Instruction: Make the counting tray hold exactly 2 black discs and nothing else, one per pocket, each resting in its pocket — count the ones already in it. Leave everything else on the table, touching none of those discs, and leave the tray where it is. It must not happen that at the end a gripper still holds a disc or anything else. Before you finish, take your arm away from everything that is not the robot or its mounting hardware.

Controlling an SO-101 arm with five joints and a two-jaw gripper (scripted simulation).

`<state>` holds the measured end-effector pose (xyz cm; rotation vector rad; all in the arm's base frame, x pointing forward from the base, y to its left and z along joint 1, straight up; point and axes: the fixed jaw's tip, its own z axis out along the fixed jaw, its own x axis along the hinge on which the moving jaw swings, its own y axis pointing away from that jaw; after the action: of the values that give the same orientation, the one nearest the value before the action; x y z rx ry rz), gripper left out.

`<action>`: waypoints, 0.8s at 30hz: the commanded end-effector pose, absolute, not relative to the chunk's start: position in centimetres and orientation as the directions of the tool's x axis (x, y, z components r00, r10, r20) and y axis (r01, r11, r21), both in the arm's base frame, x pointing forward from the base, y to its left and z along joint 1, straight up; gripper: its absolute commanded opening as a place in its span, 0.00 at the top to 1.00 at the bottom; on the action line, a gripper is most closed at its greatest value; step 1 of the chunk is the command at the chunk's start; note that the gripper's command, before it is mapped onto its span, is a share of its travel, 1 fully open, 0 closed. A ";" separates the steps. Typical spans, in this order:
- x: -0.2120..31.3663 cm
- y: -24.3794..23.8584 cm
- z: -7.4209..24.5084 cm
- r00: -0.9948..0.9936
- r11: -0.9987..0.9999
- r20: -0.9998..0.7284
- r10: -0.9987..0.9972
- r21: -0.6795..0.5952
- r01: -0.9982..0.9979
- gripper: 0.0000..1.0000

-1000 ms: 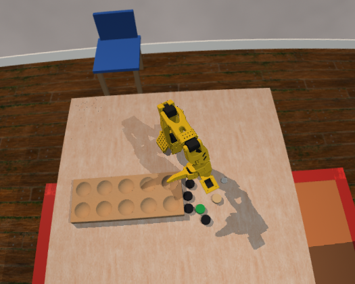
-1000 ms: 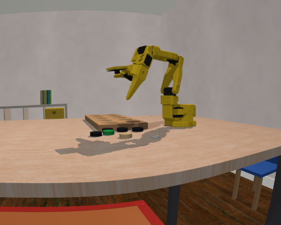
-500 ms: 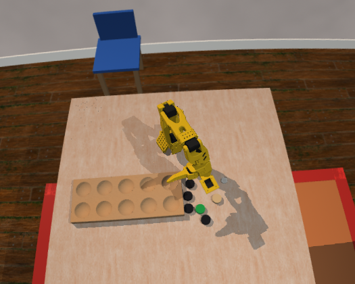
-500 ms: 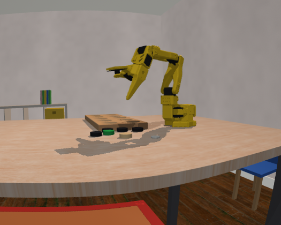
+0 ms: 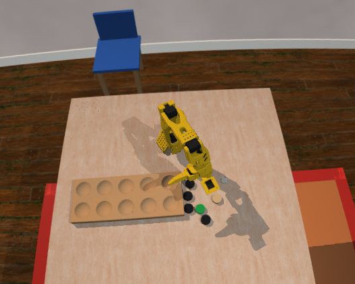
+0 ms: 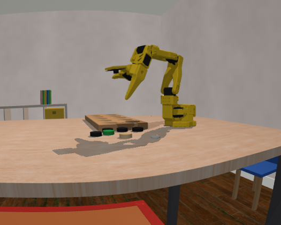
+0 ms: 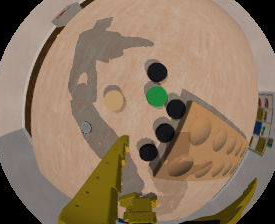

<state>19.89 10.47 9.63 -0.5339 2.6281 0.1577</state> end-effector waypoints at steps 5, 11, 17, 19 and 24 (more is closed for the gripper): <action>22.0 11.3 11.6 -0.795 0.918 -0.506 -0.334 0.019 -0.397 0.14; 23.0 11.5 11.5 -0.806 0.919 -0.486 -0.338 0.016 -0.395 0.22; 24.8 12.0 10.8 -0.824 0.921 -0.450 -0.344 0.010 -0.390 0.37; 25.3 12.1 10.5 -0.830 0.921 -0.438 -0.346 0.009 -0.389 0.42; 26.6 12.3 9.5 -0.843 0.922 -0.408 -0.351 0.005 -0.386 0.53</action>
<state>25.08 12.01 7.53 -0.5557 2.7654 0.1006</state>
